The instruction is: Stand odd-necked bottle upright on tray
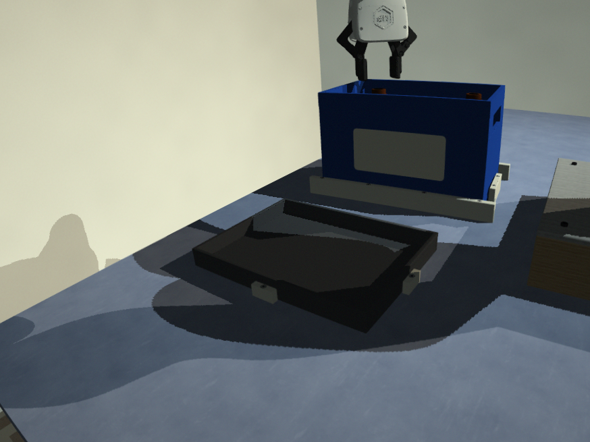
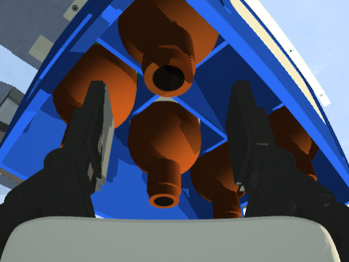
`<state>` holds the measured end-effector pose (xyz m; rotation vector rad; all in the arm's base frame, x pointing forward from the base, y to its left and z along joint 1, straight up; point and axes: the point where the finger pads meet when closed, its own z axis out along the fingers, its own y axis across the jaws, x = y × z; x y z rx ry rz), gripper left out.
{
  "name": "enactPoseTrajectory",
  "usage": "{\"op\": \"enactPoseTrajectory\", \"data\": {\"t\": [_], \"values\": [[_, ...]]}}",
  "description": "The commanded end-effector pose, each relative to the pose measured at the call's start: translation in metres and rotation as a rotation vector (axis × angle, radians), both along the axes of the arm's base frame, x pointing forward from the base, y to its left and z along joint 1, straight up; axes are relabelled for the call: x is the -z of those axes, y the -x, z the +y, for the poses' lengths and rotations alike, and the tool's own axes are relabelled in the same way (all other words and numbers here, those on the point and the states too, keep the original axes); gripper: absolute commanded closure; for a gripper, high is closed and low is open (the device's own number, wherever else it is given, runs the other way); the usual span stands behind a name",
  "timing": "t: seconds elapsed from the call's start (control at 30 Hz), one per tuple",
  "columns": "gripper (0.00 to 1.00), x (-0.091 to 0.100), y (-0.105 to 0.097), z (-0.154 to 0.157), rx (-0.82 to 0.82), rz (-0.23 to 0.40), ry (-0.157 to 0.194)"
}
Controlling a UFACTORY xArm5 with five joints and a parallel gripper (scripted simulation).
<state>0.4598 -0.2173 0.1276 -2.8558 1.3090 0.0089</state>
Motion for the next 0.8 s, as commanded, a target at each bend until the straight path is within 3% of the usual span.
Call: {"op": "enactPoseTrajectory", "data": {"t": [0.0, 0.77], "values": [[0.35, -0.0017, -0.0011, -0.0005, 0.000, -0.004, 0.002], [0.35, 0.0066, -0.0011, -0.0005, 0.000, -0.004, 0.002]]}}
